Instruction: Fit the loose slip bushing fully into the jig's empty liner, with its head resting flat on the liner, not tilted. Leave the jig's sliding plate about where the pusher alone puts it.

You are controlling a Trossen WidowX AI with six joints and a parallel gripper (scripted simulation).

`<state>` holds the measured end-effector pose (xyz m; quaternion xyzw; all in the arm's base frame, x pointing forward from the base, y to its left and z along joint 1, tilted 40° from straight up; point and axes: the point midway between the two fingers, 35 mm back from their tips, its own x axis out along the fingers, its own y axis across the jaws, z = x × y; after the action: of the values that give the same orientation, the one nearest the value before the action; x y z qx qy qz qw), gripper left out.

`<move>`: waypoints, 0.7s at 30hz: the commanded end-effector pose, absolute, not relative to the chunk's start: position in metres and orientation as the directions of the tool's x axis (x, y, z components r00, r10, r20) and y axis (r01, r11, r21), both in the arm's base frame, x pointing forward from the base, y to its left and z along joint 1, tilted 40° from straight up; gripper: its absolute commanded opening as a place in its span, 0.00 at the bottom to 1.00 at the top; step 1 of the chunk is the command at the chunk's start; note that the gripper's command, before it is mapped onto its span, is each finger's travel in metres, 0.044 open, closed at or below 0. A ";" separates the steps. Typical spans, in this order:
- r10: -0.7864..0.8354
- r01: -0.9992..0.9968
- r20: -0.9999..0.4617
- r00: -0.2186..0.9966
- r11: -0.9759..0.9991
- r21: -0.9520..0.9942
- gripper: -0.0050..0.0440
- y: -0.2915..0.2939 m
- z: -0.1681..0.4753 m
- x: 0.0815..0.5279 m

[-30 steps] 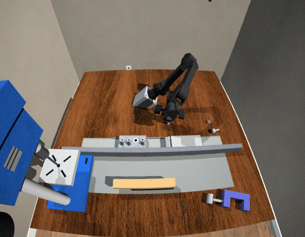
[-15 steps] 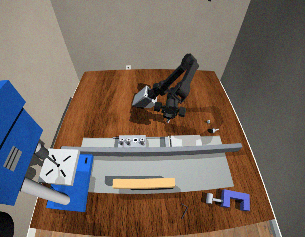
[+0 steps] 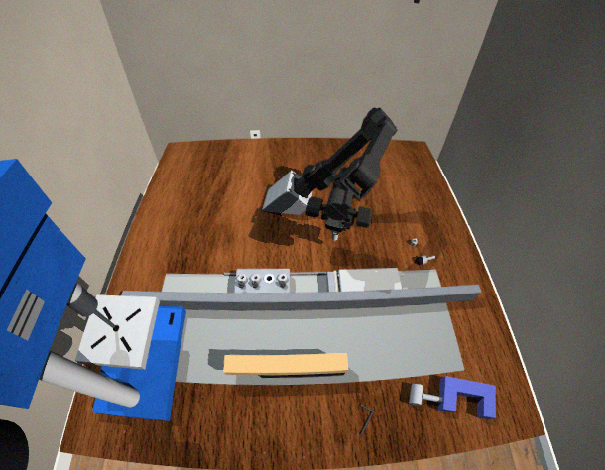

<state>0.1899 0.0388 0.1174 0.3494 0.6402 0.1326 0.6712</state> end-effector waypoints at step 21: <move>0.613 0.268 -0.775 0.151 0.730 0.629 0.00 0.021 0.113 0.209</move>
<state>0.1970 0.0322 0.1127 0.3495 0.6443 0.1294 0.6678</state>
